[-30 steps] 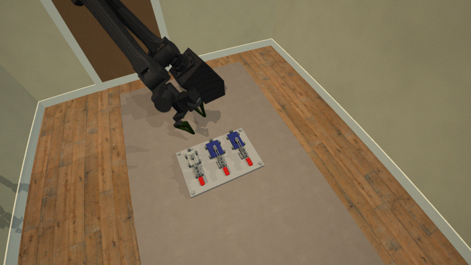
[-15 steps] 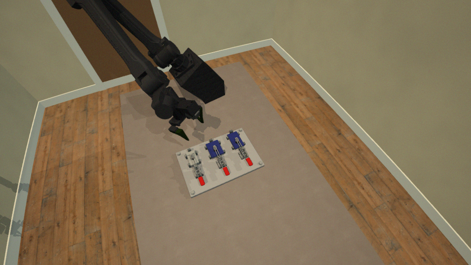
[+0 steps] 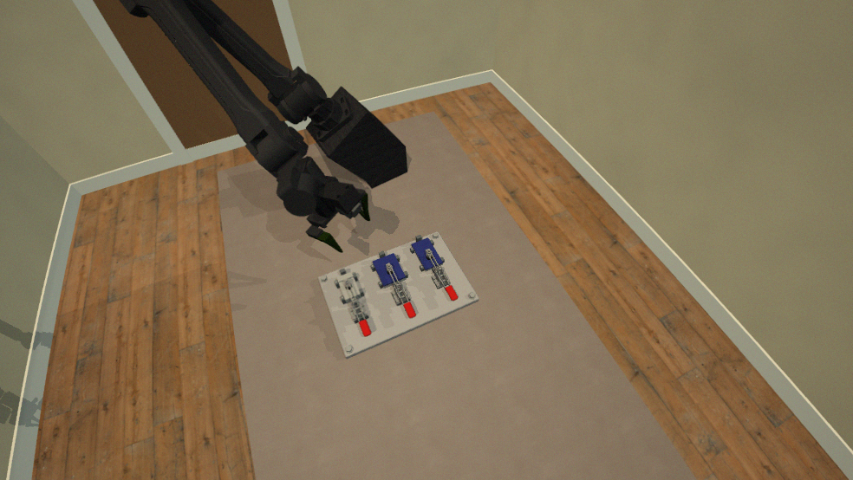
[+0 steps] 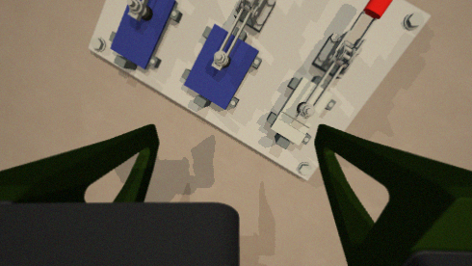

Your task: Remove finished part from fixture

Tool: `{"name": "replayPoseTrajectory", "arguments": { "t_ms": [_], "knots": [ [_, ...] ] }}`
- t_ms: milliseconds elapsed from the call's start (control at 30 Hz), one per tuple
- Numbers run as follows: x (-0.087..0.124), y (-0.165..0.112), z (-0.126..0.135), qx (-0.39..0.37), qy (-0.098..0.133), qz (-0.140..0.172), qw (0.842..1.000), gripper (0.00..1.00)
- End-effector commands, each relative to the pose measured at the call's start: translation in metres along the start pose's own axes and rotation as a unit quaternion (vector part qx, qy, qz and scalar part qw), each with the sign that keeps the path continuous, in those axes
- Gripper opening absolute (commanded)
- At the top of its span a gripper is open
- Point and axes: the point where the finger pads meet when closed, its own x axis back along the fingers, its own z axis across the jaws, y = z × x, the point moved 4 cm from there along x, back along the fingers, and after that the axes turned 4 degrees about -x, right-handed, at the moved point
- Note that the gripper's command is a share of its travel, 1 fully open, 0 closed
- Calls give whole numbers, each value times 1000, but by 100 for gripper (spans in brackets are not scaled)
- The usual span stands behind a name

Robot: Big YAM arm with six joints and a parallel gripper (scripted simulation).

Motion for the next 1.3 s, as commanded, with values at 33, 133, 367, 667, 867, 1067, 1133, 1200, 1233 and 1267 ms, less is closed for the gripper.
{"name": "replayPoseTrajectory", "arguments": {
  "t_ms": [33,133,367,667,867,1067,1133,1200,1233,1267],
  "knots": [
    [1,12,0,6,4,-2,1000,100],
    [2,14,-1,6,4,-3,1000,100],
    [5,17,-3,7,2,-8,1000,100],
    [7,16,-1,8,3,-8,1000,100],
    [9,18,-3,7,1,-11,1000,100],
    [10,30,-21,-93,-28,71,993,100],
    [10,30,-21,-93,-28,71,993,100],
    [4,11,-8,-91,-17,89,992,100],
    [4,11,-8,-91,-17,89,992,100],
    [4,11,-8,-91,-16,89,992,100]
  ]
}}
